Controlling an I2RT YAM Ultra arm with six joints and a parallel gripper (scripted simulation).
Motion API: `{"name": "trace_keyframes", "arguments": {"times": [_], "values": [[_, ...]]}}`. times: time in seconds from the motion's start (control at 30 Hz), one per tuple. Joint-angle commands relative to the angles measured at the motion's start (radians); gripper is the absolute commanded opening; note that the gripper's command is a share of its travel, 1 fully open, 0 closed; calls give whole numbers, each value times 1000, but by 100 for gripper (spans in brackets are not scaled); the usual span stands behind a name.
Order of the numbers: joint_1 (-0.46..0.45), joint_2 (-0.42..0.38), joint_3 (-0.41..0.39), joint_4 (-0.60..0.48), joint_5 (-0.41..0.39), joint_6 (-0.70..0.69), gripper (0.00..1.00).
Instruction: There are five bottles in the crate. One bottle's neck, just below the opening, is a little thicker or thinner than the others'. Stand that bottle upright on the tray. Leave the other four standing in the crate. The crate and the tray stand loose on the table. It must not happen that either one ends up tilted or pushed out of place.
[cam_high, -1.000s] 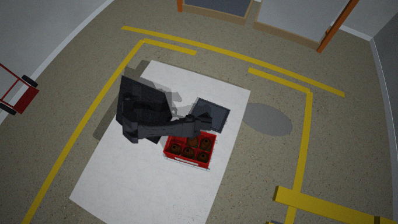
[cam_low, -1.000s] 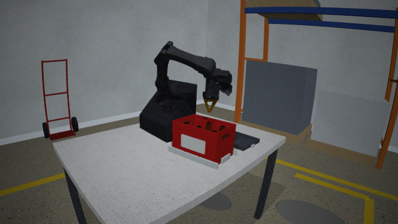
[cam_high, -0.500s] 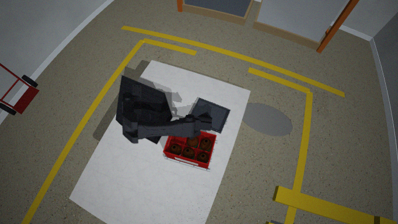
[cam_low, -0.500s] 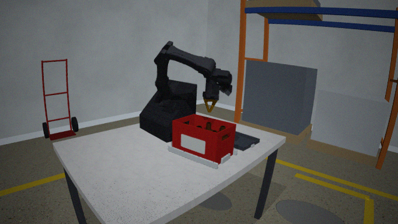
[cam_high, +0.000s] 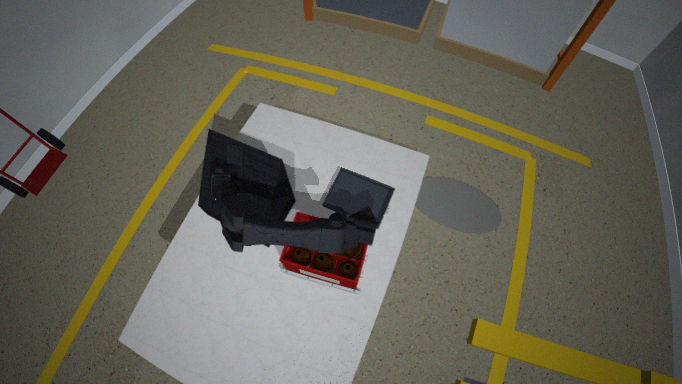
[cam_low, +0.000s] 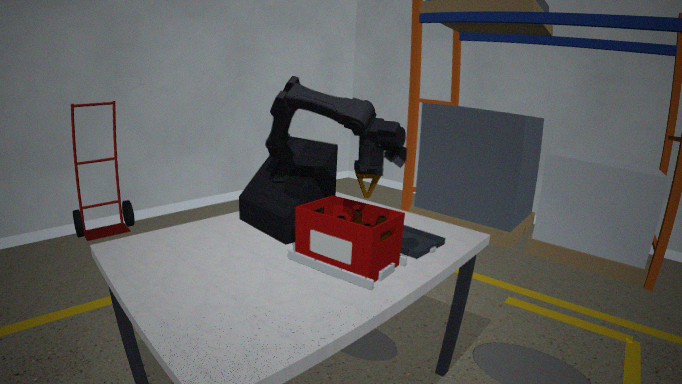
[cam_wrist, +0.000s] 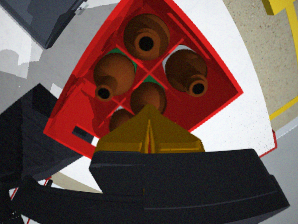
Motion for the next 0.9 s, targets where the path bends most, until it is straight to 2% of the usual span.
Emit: {"name": "trace_keyframes", "arguments": {"times": [0.0,0.17,0.23,0.27,0.43,0.6,0.87], "values": [[-14,47,146,-70,9,-75,0],[-51,130,354,-149,10,-137,0],[-51,130,354,-149,10,-137,0],[-41,158,414,-186,5,-139,0],[-55,207,525,-248,6,-145,0],[-56,235,578,-287,6,-130,0],[-56,246,598,-302,5,-126,0]]}}
